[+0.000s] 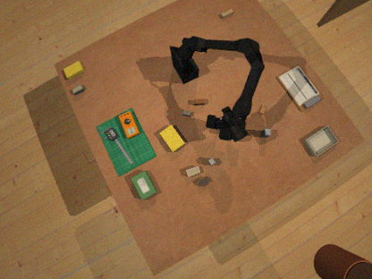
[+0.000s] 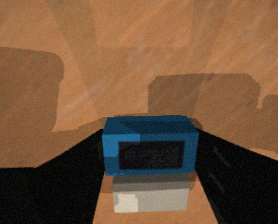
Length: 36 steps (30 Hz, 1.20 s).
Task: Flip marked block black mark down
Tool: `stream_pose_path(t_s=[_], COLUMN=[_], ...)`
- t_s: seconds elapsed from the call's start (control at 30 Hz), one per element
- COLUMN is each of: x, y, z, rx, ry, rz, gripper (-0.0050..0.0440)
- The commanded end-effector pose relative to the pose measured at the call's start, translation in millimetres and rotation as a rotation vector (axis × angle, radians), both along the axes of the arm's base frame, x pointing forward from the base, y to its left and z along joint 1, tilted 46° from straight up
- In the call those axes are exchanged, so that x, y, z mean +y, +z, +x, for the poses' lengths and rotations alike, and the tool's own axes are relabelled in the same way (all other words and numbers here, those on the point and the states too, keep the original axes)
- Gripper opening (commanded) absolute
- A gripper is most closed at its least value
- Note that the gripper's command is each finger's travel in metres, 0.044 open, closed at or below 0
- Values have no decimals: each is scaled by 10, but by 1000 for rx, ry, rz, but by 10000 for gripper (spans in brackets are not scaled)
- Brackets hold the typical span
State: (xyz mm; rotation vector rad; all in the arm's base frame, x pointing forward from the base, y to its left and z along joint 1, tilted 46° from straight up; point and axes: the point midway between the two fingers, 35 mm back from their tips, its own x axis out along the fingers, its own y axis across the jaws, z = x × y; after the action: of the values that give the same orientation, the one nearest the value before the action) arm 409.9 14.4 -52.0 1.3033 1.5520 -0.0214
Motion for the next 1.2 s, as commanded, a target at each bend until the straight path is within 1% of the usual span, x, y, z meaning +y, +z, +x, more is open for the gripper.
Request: stream_pose_path(t_s=[0.0, 0.43, 0.53, 0.67, 0.87, 0.93, 1.17], x=[22, 7, -64, -169, -405, -405, -632], y=[16, 43, 163, 262, 488, 488, 710], z=[-2, 8, 62, 36, -23, -23, -82], rx=[2, -5, -36, -36, -34, -34, -33], ry=[1, 2, -1, -1, 0, 0, 0], rz=[2, 0, -8, -11, -16, -16, -18], gripper=[-50, -50, -50, -50, -50, -50, -50])
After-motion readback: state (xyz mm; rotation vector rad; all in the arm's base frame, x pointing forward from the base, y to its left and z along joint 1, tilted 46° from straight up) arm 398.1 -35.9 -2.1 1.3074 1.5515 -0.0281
